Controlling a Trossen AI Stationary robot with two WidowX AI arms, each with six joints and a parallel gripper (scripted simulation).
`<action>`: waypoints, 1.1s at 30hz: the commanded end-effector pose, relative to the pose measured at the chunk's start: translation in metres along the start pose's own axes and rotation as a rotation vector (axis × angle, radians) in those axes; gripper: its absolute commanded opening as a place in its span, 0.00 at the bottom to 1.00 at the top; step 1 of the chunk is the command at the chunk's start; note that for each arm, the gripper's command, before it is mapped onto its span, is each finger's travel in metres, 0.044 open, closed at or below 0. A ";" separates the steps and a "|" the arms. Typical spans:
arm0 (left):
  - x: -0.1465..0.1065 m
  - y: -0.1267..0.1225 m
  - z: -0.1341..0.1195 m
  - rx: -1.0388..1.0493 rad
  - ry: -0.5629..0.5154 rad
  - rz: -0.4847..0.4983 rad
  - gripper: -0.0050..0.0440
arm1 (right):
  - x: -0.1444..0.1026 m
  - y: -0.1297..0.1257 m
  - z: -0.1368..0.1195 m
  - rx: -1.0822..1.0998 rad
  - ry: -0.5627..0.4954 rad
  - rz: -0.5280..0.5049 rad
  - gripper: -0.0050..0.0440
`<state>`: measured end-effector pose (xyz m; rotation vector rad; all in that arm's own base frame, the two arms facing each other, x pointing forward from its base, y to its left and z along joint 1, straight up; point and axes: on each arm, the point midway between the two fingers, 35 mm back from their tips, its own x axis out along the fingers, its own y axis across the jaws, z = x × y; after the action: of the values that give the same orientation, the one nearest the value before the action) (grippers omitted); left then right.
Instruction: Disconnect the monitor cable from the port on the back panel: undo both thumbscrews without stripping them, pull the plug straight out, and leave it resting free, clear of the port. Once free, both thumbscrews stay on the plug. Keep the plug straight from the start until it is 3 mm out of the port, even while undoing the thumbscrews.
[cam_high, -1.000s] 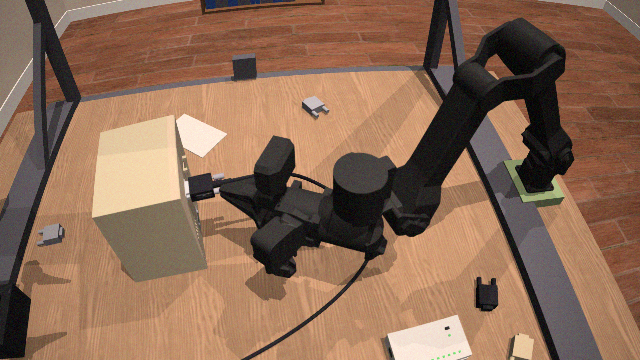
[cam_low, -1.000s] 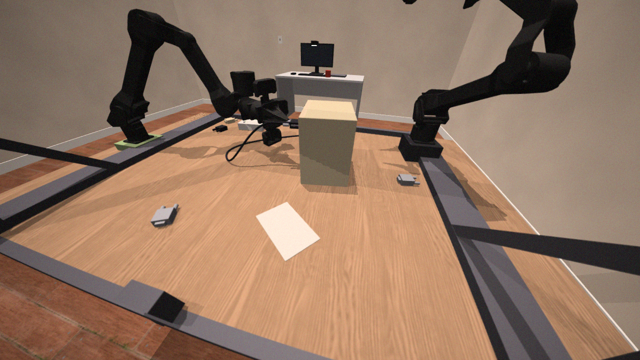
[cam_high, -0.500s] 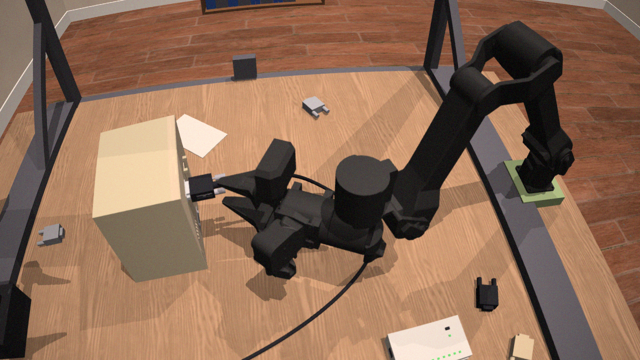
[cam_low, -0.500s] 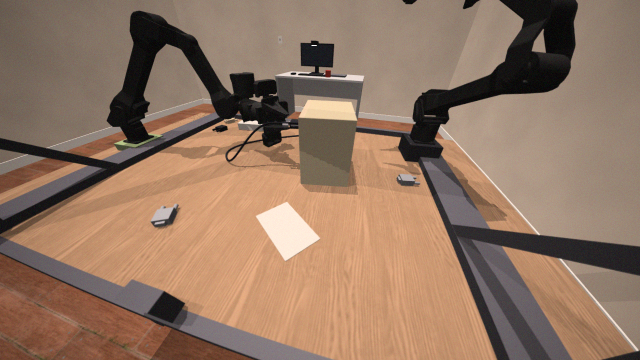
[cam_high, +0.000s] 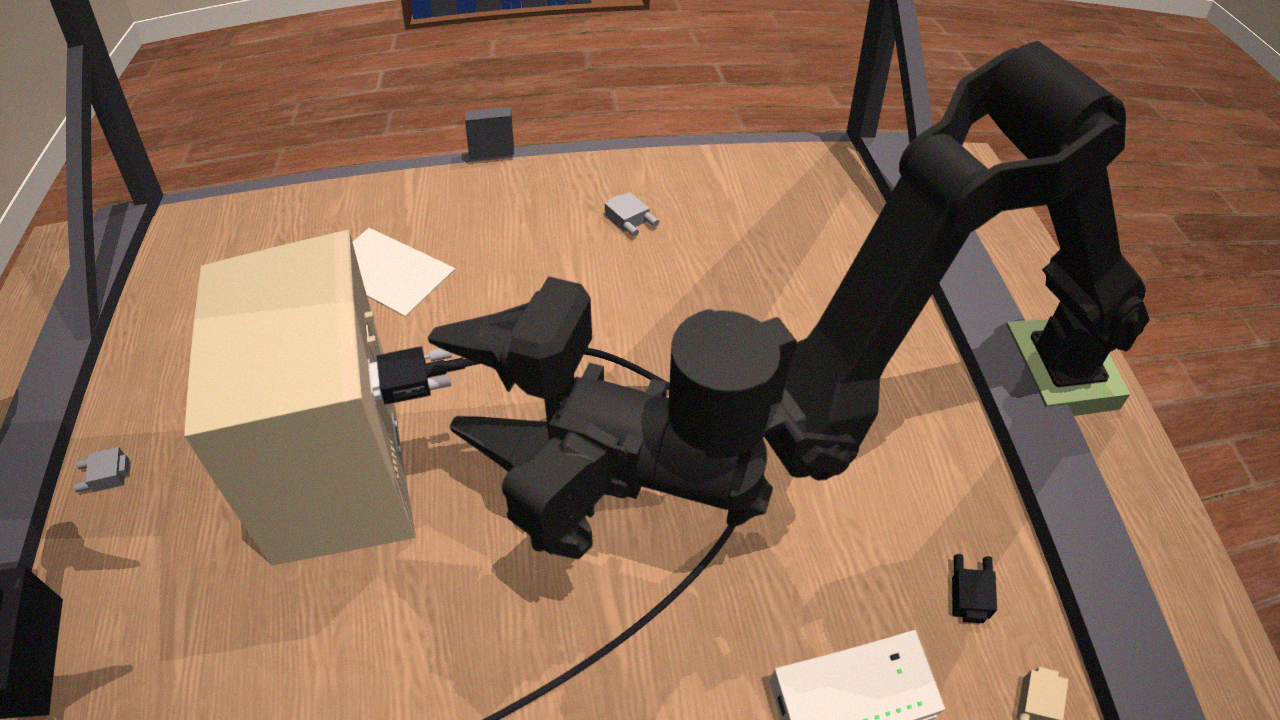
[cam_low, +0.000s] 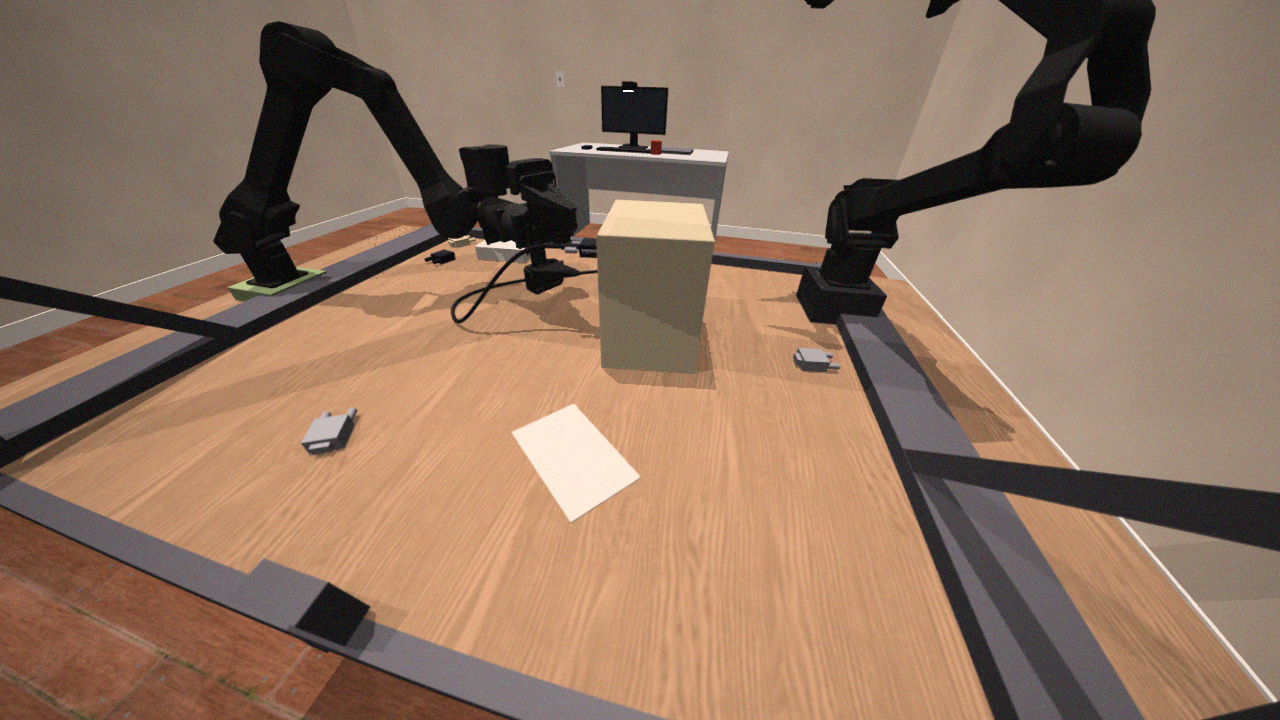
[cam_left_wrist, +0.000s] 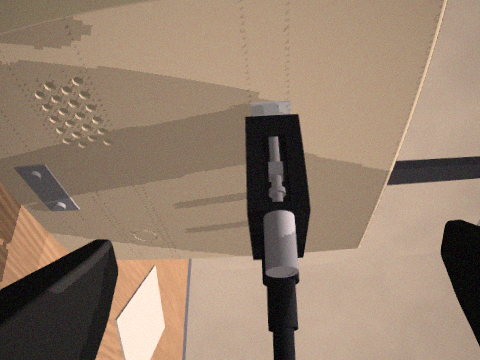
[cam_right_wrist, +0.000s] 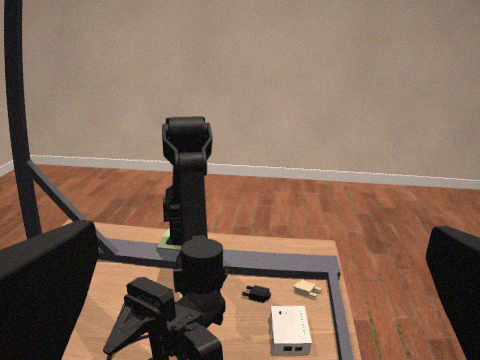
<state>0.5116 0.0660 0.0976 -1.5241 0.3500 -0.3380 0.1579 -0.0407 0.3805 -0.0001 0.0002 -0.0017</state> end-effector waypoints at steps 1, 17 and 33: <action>0.001 -0.011 0.002 0.015 -0.003 -0.020 1.00 | 0.000 0.001 0.003 -0.005 -0.001 0.002 1.00; 0.008 -0.026 0.002 0.390 -0.036 0.206 1.00 | 0.000 0.001 0.003 -0.005 -0.001 0.002 1.00; 0.003 -0.023 -0.001 0.500 -0.011 0.320 0.71 | 0.000 0.001 0.003 -0.005 -0.001 0.002 1.00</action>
<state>0.5121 0.0627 0.1055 -0.9803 0.4836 -0.1358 0.1579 -0.0407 0.3805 -0.0001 0.0002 -0.0017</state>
